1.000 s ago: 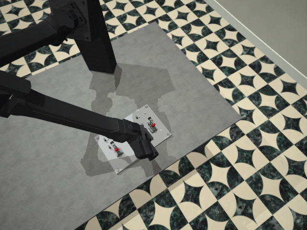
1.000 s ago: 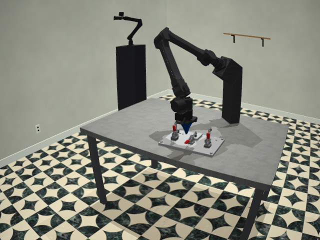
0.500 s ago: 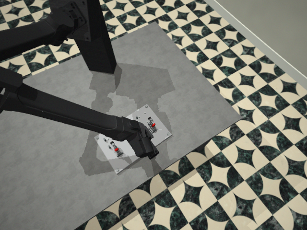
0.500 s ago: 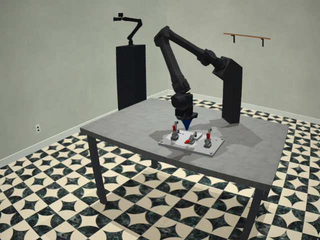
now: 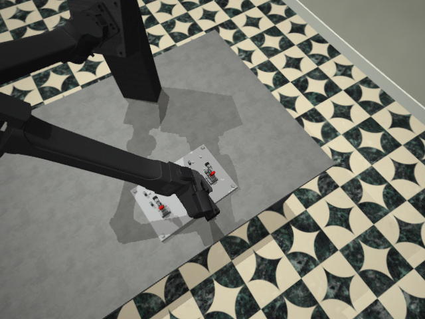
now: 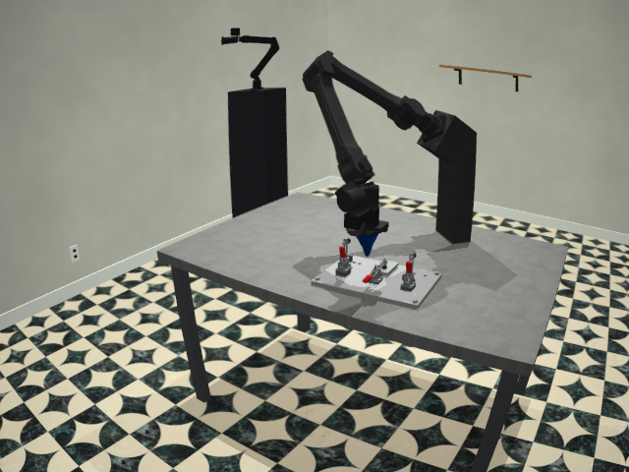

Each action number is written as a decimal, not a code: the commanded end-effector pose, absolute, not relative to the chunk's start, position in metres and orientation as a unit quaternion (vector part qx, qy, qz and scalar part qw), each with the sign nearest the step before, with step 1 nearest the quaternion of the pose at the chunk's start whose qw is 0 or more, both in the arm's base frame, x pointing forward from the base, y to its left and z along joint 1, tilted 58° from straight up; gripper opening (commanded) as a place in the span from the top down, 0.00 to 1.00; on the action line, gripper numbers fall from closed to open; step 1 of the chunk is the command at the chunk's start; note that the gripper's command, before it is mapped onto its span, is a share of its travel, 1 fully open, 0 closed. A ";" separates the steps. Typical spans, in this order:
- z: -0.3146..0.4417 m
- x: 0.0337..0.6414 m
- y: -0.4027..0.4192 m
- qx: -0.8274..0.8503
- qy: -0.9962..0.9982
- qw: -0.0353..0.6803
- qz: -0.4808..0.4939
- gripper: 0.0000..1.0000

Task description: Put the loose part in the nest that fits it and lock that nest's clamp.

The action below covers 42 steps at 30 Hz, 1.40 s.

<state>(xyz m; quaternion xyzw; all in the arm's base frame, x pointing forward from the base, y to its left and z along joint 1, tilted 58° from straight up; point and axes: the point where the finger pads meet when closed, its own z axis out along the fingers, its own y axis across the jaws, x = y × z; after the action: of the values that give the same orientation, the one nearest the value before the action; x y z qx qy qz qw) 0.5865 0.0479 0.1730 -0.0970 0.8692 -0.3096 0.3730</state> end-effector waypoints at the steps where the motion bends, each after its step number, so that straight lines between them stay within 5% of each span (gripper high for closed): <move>1: 0.176 0.587 0.052 -0.096 0.869 0.376 -0.308 1.00; 31: 0.176 0.587 0.052 -0.096 0.869 0.376 -0.308 1.00; 32: 0.176 0.587 0.052 -0.096 0.869 0.376 -0.308 0.00; 42: 0.176 0.587 0.052 -0.096 0.869 0.376 -0.308 0.00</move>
<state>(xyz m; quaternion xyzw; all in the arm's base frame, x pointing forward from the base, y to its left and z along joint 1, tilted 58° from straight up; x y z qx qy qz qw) 0.5864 0.0479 0.1729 -0.0970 0.8693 -0.3096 0.3729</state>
